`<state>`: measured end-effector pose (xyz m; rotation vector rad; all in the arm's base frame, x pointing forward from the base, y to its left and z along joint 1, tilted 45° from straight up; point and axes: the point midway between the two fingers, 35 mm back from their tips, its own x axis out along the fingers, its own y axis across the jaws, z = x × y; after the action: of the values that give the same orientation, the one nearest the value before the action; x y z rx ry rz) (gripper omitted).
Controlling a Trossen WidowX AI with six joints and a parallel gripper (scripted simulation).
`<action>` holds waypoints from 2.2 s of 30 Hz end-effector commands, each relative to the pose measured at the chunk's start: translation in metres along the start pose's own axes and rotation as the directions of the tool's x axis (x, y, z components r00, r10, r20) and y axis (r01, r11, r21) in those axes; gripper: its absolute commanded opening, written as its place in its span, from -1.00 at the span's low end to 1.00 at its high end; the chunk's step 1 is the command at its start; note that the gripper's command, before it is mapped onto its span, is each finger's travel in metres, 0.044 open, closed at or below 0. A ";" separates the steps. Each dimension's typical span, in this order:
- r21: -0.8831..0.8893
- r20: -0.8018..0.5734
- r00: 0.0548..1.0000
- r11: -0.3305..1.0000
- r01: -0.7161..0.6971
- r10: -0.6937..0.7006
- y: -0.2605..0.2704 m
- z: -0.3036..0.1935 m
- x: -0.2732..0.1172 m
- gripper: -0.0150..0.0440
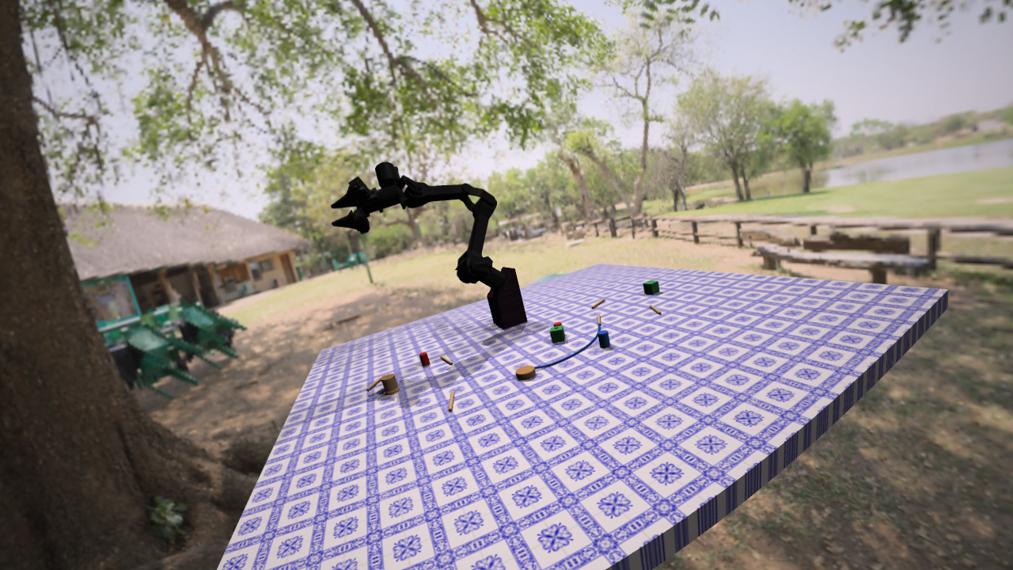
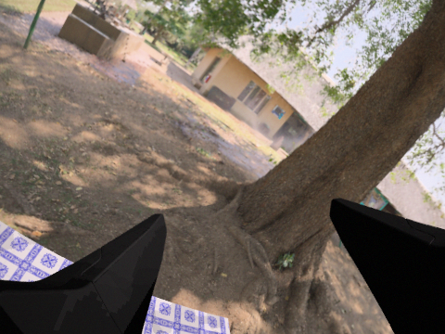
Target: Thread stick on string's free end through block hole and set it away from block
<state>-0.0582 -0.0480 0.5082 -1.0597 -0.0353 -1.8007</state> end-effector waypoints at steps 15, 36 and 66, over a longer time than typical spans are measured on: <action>-0.134 -0.095 0.828 0.817 -0.561 0.553 0.191 -0.005 0.039 1.00; -0.614 -0.373 0.057 -0.200 -0.763 0.926 0.469 0.010 -0.186 1.00; -0.650 -0.738 0.037 -0.725 0.225 0.674 0.464 -0.094 -0.451 1.00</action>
<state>0.2854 0.0103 -0.0443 -1.8621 1.7025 0.8431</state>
